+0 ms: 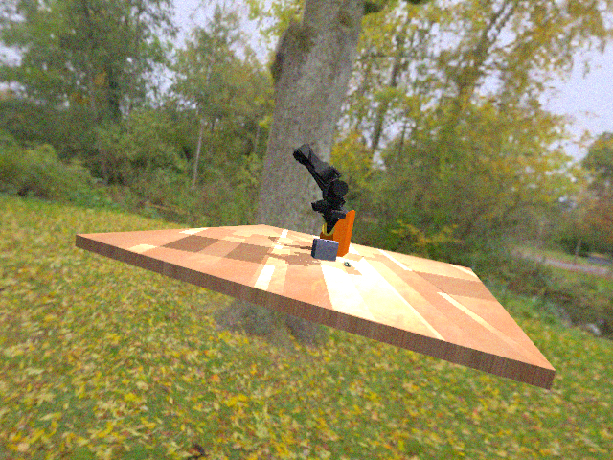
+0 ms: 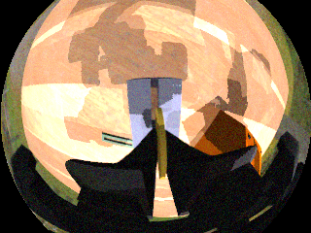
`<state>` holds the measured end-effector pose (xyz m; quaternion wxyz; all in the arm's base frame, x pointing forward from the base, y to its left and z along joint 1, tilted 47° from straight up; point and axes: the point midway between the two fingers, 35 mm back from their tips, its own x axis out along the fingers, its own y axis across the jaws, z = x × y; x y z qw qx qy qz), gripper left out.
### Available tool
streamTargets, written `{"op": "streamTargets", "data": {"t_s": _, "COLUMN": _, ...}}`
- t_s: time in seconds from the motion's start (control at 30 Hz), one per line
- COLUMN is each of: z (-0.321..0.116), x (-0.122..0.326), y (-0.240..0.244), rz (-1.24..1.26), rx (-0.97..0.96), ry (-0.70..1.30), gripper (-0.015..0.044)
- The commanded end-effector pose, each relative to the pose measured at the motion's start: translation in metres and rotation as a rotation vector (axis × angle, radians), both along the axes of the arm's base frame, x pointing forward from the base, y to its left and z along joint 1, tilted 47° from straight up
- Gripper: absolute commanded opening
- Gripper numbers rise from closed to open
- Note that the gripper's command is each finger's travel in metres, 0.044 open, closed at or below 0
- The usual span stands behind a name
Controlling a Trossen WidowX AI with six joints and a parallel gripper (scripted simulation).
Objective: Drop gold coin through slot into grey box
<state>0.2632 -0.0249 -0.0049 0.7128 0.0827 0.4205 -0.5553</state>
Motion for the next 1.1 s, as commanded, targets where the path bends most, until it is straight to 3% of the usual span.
{"op": "streamTargets", "data": {"t_s": 0.0, "z": 0.0005, "x": -0.0002, "y": -0.0003, "rz": 0.002, "rx": 0.0, "ry": 0.0, "gripper": 0.0}}
{"op": "streamTargets", "data": {"t_s": 1.07, "z": -0.0082, "x": -0.0001, "y": -0.0097, "rz": 0.003, "rx": -0.001, "ry": 0.003, "gripper": 0.0}}
